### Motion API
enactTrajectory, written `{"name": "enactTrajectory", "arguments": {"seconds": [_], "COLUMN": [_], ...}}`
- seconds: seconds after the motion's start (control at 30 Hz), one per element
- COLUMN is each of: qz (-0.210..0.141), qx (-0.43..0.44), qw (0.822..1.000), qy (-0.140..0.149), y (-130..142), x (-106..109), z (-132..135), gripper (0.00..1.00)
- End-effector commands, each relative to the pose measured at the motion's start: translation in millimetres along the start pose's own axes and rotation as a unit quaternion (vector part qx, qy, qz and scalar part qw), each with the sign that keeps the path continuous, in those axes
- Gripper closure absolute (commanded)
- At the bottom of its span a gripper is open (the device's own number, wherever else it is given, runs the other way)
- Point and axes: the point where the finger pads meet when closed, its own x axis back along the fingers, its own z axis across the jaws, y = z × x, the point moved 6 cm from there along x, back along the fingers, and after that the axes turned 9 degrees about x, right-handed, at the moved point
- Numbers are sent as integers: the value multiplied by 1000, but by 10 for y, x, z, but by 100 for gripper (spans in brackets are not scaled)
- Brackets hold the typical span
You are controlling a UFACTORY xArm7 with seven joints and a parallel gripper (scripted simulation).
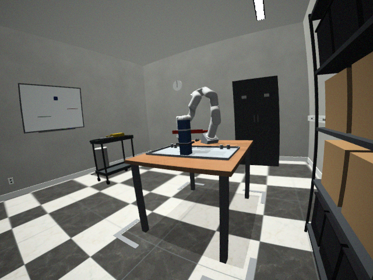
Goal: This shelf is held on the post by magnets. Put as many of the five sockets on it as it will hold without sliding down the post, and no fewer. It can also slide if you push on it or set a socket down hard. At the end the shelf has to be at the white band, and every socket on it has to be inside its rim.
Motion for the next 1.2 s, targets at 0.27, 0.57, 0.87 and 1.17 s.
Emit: {"name": "enactTrajectory", "arguments": {"seconds": [0.27, 0.57, 0.87, 1.17], "qz": [-1, -1, -1, -1], "qx": [0, 0, 0, 0], "qw": [1000, 1000, 1000, 1000], "qy": [-1, -1, -1, -1], "y": [8, 10, 10, 10], "x": [-146, -183, -184, -184], "z": [-11, -13, -13, -13], "gripper": [39, 39, 100, 100]}}
